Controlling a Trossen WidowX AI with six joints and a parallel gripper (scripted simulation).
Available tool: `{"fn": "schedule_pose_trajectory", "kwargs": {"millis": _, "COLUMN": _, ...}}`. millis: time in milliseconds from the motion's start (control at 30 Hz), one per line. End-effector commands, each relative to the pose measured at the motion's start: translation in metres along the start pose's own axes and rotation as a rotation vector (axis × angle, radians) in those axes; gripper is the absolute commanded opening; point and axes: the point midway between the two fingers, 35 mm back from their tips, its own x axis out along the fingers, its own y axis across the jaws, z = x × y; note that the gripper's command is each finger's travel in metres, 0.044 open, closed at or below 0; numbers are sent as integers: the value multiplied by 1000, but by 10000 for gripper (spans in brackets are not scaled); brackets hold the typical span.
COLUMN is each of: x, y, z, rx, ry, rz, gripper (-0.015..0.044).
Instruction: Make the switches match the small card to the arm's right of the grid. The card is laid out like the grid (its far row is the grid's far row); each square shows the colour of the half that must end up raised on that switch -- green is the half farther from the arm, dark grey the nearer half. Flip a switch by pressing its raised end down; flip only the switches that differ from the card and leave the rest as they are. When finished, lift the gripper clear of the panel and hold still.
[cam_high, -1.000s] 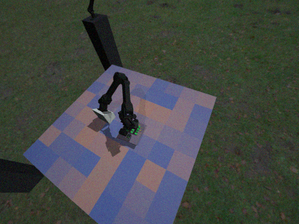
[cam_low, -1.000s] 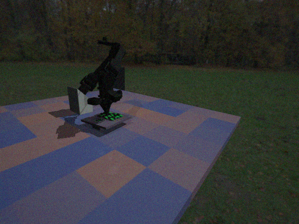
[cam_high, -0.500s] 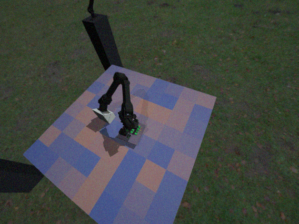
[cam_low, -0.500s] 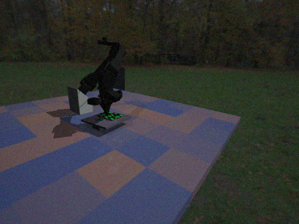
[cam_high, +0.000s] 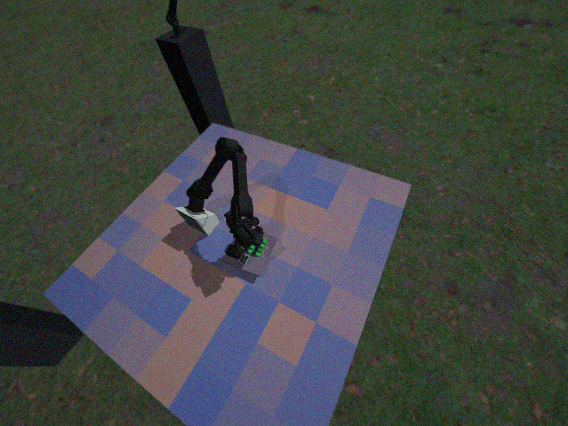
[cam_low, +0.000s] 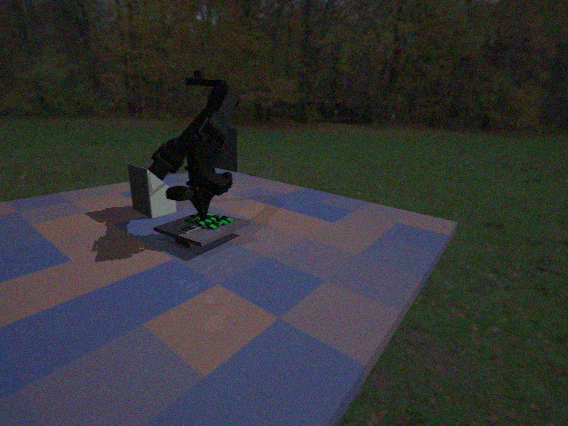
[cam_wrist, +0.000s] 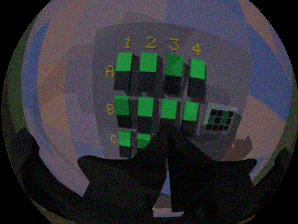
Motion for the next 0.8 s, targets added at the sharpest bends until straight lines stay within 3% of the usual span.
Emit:
{"fn": "schedule_pose_trajectory", "kwargs": {"millis": 0, "x": 2, "y": 0, "z": -1, "rx": 5, "ry": 1, "rz": 4, "gripper": 0}}
{"fn": "schedule_pose_trajectory", "kwargs": {"millis": 767, "x": 5, "y": 0, "z": -1, "rx": 5, "ry": 1, "rz": 4, "gripper": 0}}
